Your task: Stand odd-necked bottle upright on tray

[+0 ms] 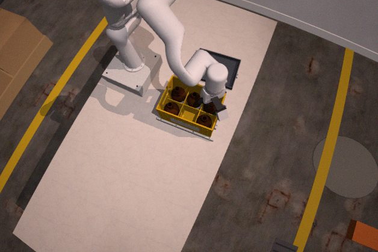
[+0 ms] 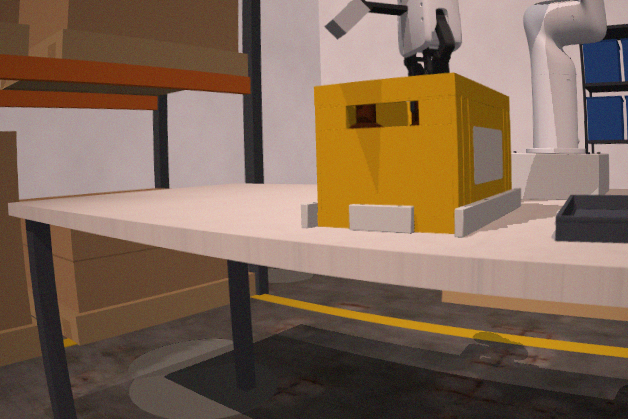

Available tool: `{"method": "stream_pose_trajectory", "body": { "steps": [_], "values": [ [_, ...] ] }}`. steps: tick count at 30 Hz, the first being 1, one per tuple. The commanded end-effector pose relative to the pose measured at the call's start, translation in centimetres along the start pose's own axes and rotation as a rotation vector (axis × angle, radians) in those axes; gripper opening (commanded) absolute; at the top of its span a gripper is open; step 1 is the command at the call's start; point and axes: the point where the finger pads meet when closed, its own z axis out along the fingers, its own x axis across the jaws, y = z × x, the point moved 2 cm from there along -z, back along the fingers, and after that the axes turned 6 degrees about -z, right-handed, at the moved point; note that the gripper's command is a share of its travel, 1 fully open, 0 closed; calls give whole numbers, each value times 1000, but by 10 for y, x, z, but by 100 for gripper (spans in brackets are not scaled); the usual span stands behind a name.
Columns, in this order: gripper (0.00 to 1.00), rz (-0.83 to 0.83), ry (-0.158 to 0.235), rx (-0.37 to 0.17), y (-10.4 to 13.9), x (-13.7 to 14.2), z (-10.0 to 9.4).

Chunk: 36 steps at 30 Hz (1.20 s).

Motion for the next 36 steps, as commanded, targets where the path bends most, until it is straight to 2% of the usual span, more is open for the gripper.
{"method": "stream_pose_trajectory", "body": {
  "steps": [1,14,36],
  "values": [
    [0,0,-2,4,-1,-1,-2],
    [0,0,-2,4,-1,-1,-7],
    [0,0,-2,4,-1,-4,-29]
  ]
}}
